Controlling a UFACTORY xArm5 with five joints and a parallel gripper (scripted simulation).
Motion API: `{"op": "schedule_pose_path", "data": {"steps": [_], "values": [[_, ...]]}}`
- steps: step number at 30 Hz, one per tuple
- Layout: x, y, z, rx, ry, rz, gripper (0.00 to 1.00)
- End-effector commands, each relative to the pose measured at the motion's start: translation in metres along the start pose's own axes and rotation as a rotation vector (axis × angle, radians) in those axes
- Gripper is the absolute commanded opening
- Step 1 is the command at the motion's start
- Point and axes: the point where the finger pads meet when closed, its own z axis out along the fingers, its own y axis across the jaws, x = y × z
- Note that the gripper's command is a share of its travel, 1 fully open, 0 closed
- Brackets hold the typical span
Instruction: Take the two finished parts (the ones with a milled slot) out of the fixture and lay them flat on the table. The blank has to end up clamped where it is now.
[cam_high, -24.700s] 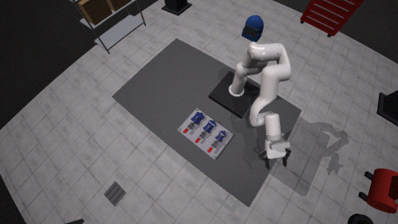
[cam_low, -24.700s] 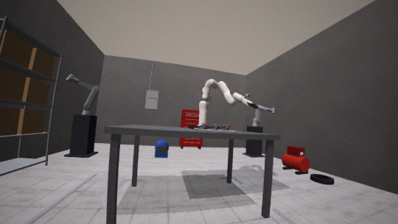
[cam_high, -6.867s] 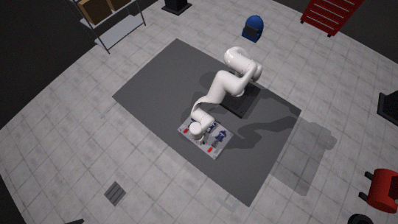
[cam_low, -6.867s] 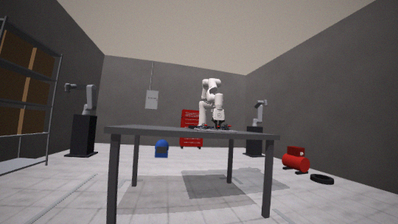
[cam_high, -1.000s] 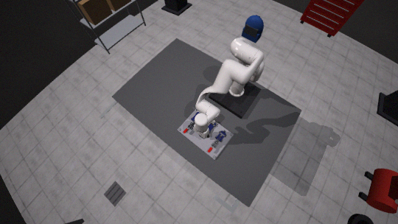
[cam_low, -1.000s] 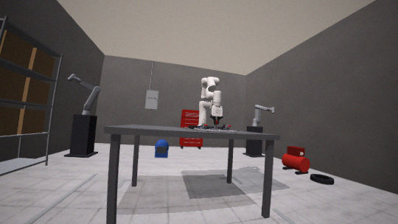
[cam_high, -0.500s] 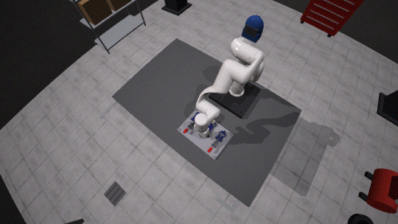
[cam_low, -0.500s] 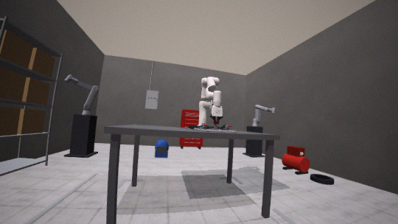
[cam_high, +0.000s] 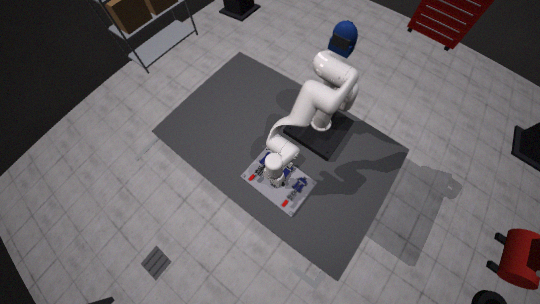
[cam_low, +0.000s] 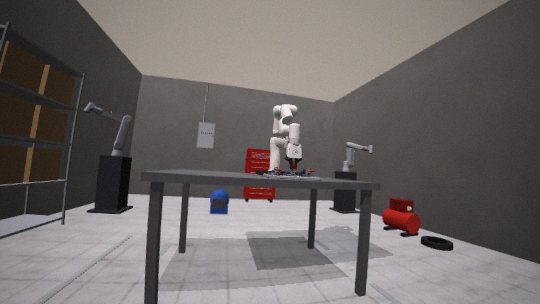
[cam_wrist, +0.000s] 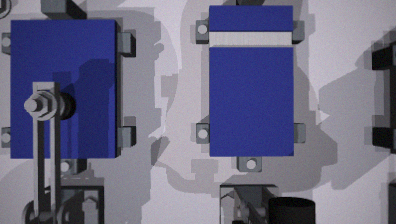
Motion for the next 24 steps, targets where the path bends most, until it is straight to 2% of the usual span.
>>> {"op": "schedule_pose_path", "data": {"steps": [1,14,15,24], "values": [[-0.0006,-0.0002,-0.0012,0.0,-0.003,0.0,0.0],[-0.001,-0.0001,-0.0017,0.0,-0.005,0.0,0.0],[-0.0007,-0.0001,-0.001,0.0,-0.003,0.0,0.48],[-0.0016,0.0002,-0.0019,0.0,-0.006,0.0,0.48]]}}
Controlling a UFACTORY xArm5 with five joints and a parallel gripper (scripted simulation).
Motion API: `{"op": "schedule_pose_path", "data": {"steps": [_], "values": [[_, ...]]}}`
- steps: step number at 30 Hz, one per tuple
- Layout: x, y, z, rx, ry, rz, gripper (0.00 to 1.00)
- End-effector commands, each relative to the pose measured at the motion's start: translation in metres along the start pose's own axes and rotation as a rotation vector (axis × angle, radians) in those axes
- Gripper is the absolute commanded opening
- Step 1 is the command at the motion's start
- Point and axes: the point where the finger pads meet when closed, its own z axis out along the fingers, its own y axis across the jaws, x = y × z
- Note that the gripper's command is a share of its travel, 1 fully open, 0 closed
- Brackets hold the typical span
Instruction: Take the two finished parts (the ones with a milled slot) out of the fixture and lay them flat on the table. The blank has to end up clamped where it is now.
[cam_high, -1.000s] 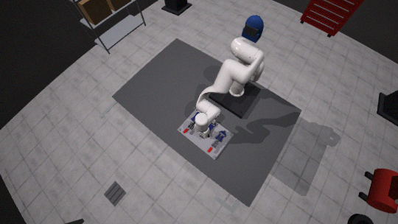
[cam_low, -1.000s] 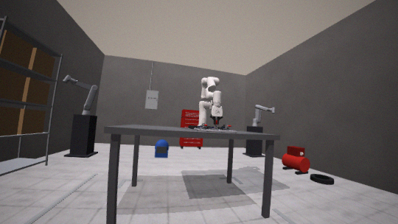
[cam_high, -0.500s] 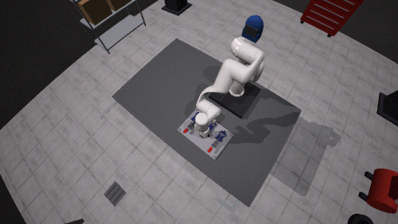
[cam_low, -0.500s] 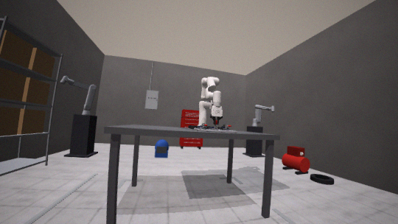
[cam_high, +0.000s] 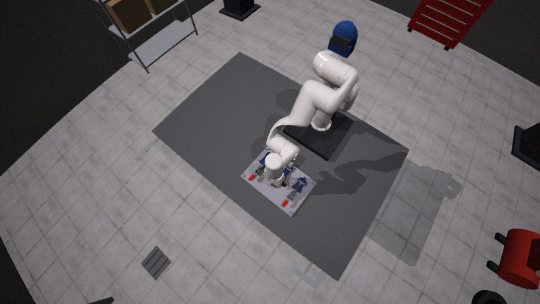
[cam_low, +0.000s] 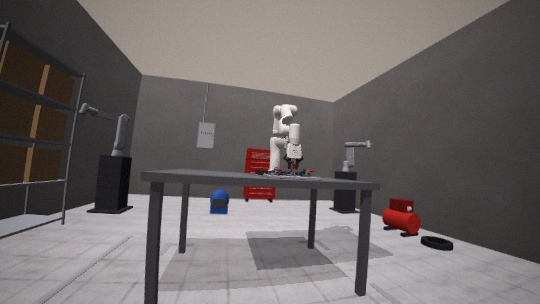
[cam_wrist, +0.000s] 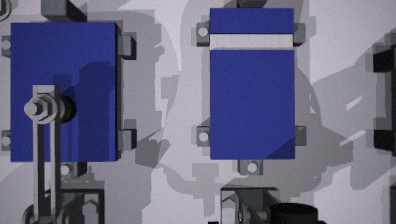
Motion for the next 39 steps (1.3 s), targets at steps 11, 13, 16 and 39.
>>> {"op": "schedule_pose_path", "data": {"steps": [11,13,16,39], "values": [[-0.003,0.001,-0.003,0.0,-0.008,-0.001,0.48],[-0.003,0.001,-0.003,0.0,-0.008,-0.001,0.48],[-0.003,0.001,-0.003,0.0,-0.008,-0.001,0.48],[-0.002,0.001,-0.022,0.0,-0.007,-0.001,0.48]]}}
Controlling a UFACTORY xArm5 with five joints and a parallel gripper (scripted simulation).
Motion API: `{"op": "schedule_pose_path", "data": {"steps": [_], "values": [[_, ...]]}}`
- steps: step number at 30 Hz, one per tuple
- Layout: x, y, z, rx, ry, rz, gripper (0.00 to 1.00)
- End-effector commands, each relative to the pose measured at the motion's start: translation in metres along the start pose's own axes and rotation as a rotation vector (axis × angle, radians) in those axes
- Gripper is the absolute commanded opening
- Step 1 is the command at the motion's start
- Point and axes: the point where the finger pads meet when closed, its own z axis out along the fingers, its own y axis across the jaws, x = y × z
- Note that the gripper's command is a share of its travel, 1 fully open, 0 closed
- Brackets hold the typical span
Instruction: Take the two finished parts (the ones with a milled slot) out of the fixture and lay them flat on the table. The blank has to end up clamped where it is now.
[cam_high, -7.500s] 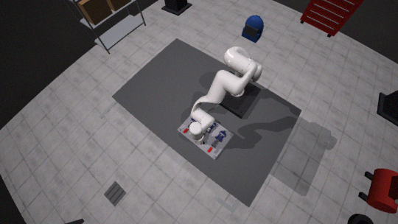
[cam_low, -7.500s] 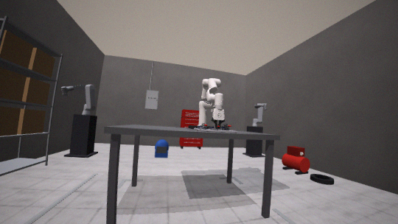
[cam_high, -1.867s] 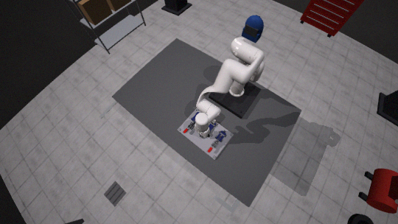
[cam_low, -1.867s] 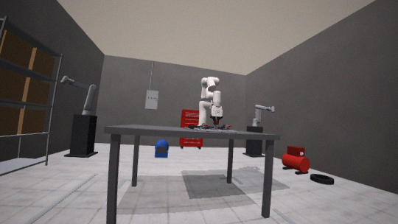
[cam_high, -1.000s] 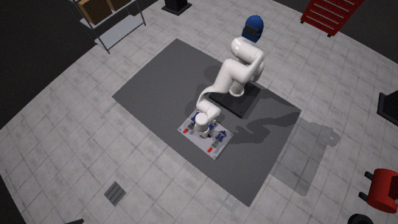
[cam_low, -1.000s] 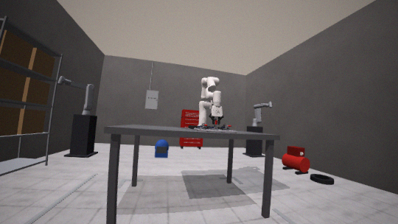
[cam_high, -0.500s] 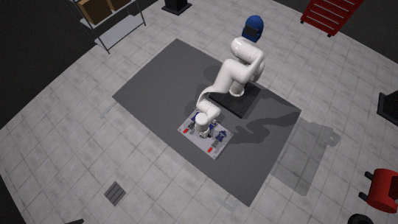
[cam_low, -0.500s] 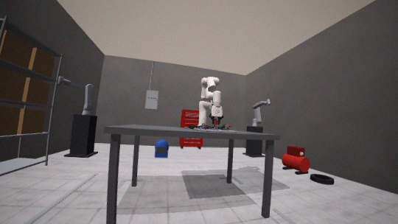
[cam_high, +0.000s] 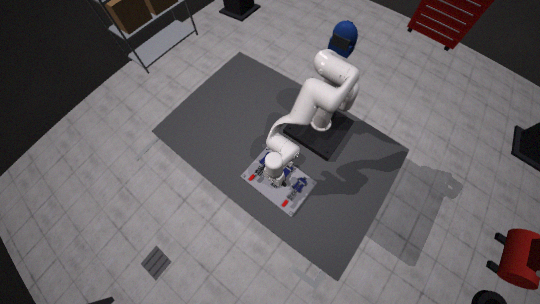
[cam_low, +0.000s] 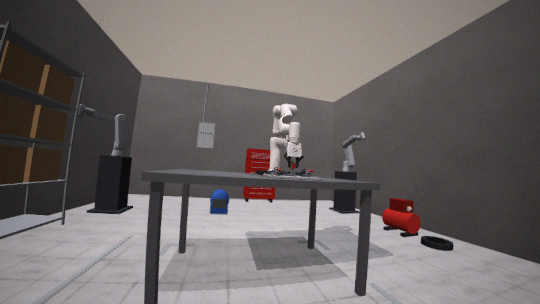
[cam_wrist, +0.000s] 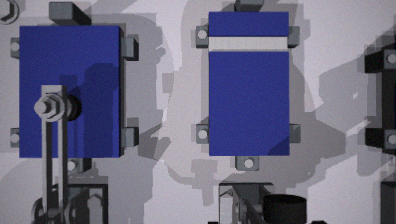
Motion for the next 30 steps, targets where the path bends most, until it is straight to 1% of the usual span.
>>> {"op": "schedule_pose_path", "data": {"steps": [1,10,17,30], "values": [[-0.002,0.0,-0.015,0.0,-0.005,0.0,0.48],[-0.001,0.0,-0.038,0.0,-0.005,0.0,0.48],[-0.001,0.0,-0.043,0.0,-0.005,0.0,0.48],[-0.001,0.0,-0.043,0.0,-0.005,0.0,0.48]]}}
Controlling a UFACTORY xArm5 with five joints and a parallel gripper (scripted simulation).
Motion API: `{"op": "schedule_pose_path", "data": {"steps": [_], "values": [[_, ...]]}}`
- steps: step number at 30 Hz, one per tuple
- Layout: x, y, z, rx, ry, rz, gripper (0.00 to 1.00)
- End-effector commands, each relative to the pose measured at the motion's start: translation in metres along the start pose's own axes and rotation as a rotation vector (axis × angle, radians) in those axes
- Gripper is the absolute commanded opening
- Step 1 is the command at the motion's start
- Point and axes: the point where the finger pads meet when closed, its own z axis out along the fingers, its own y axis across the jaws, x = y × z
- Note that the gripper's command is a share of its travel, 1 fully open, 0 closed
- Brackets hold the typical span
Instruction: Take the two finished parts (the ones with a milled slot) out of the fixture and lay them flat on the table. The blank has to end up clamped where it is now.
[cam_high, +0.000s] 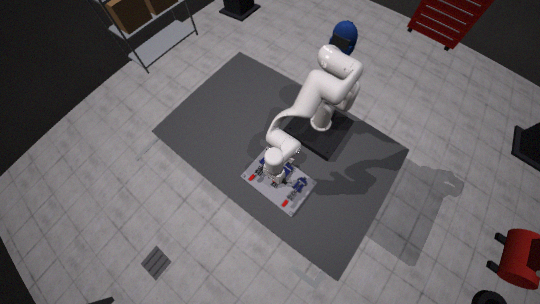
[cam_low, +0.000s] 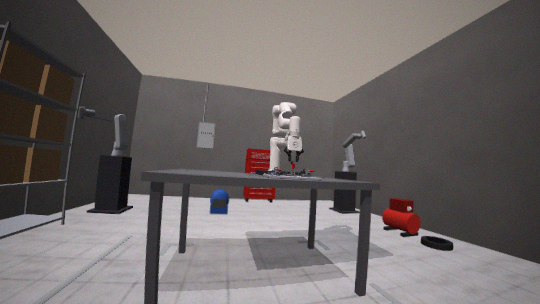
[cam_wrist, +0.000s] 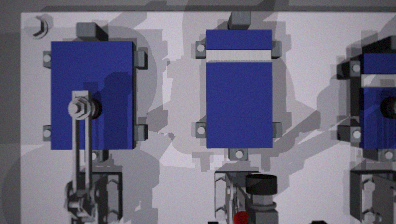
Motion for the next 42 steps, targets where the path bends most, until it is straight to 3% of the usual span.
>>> {"op": "schedule_pose_path", "data": {"steps": [1,3,4,42], "values": [[-0.0014,0.0001,-0.0017,0.0,-0.004,0.0,0.48],[-0.0014,0.0,-0.0017,0.0,-0.004,0.0,0.48],[-0.0014,0.0,-0.0017,0.0,-0.004,0.0,1.0],[0.0067,0.0,0.0017,0.0,-0.004,0.0,1.0]]}}
